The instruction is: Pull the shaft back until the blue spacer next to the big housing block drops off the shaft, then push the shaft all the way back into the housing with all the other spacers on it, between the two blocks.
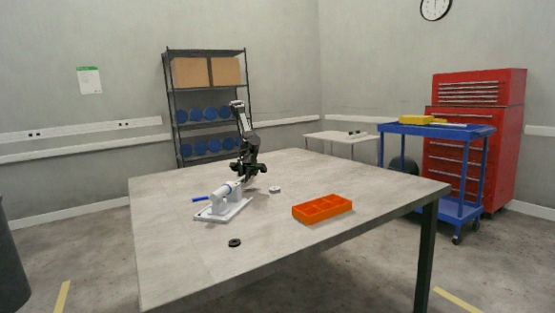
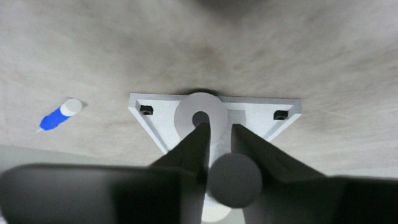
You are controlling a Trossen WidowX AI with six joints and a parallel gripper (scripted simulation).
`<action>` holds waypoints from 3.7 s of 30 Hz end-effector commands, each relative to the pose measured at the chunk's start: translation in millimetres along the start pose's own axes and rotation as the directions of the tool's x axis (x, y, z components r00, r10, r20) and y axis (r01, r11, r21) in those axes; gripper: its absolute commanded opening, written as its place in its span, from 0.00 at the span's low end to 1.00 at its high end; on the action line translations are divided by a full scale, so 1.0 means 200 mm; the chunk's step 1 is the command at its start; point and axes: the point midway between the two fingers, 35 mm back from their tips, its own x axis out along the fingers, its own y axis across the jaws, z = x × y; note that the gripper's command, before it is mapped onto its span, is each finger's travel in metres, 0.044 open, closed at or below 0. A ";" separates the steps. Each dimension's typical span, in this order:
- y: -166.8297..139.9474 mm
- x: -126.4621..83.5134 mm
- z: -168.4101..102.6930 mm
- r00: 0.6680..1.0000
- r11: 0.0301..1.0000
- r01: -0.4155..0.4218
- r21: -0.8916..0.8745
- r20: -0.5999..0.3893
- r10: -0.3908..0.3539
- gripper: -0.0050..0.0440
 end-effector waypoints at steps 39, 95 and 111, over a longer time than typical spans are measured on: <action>0.00 -0.03 -0.01 1.000 1.000 0.004 0.013 -0.020 -0.004 0.00; -0.01 -0.03 -0.03 1.000 1.000 0.008 0.012 -0.022 -0.008 0.00; -0.02 -0.03 -0.04 1.000 1.000 0.009 0.014 -0.024 -0.008 0.00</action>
